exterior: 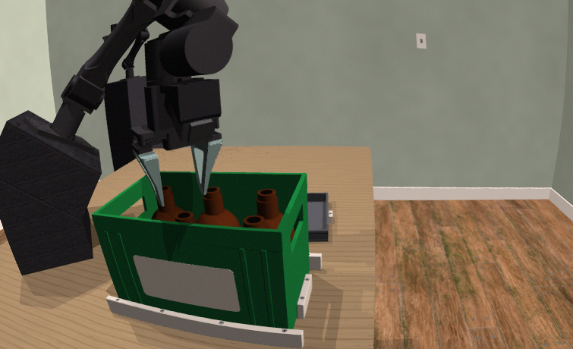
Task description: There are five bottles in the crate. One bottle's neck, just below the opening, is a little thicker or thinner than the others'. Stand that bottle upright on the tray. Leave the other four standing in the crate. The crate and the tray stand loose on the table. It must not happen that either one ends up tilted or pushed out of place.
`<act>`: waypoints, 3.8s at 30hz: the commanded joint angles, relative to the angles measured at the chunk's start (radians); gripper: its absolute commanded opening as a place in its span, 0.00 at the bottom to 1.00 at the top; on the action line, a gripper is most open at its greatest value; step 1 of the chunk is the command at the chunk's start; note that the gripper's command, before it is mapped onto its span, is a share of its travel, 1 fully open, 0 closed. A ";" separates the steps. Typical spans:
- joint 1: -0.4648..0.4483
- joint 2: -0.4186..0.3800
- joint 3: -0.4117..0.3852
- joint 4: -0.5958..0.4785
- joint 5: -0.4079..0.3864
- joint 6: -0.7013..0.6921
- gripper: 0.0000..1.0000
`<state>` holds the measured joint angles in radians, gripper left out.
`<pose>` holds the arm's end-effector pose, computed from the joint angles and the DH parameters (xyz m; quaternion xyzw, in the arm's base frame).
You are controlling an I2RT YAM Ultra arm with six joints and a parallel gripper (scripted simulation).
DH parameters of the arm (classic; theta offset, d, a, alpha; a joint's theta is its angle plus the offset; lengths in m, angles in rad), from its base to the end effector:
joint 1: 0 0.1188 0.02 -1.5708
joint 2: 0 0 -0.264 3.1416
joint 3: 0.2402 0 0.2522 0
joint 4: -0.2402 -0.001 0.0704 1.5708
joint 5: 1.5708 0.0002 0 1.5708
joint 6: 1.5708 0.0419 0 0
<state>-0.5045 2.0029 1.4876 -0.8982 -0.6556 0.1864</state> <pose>0.3536 -0.1649 0.1877 0.2958 0.8966 0.3051 0.1243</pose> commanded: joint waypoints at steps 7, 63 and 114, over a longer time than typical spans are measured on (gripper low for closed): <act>-0.062 -0.050 0.070 -0.122 -0.011 -0.061 0.61; -0.082 -0.055 0.100 -0.175 -0.011 -0.088 0.00; 0.094 -0.292 -0.071 -0.107 0.023 0.140 0.61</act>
<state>-0.3851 1.7176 1.3827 -1.0168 -0.6384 0.3195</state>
